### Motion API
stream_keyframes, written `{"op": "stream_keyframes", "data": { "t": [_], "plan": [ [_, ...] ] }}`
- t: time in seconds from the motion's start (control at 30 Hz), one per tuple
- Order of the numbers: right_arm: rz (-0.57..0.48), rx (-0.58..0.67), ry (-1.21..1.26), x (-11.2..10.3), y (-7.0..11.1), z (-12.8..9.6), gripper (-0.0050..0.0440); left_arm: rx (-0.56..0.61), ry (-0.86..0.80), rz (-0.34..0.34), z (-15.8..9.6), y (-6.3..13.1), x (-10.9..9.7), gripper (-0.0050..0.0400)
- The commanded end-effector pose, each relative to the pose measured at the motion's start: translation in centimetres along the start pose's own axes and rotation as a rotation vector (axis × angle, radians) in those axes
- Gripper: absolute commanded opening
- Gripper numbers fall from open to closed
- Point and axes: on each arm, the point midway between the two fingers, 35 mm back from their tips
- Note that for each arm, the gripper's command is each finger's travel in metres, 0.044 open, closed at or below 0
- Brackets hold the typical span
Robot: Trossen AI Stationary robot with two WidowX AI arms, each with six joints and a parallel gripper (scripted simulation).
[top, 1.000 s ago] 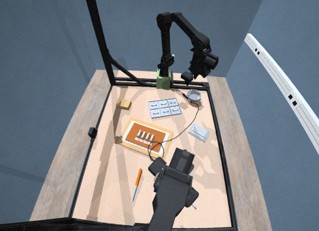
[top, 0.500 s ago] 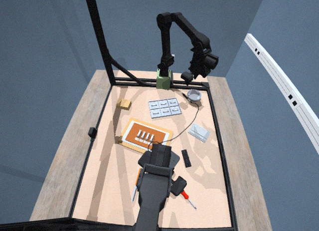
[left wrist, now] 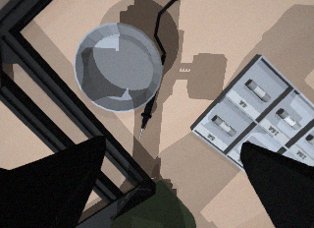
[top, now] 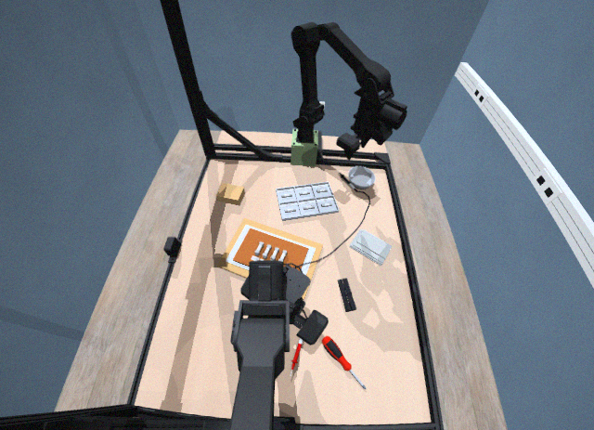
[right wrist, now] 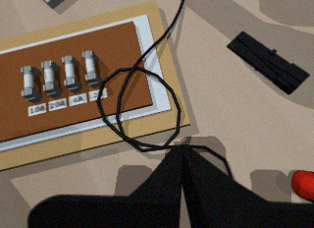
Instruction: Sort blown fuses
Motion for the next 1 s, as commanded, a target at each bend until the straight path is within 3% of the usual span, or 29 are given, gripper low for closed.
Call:
{"op": "stream_keyframes", "data": {
  "t": [0.0,0.33,0.97],
  "plan": [
    [0.008,-0.047,0.015,1.4,-0.5,0.3,-0.005,-0.02,0.002,-0.003,0.2,0.5,0.0,0.04],
    [0.038,-0.171,0.066,5.5,-1.7,1.6,-0.005,-0.02,0.002,-0.003,0.2,0.5,0.0,0.04],
    [0.068,-0.332,0.146,11.1,-3.9,2.4,-0.005,-0.02,0.002,-0.003,0.2,0.5,0.0,0.04]
  ]
}}
Point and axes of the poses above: on each arm, the point midway between the two fingers, 35 mm back from their tips, its own y axis back along the fingers, its own x axis across the jaws, z = x × y, and after that the axes turned 6 degrees about y, right-handed
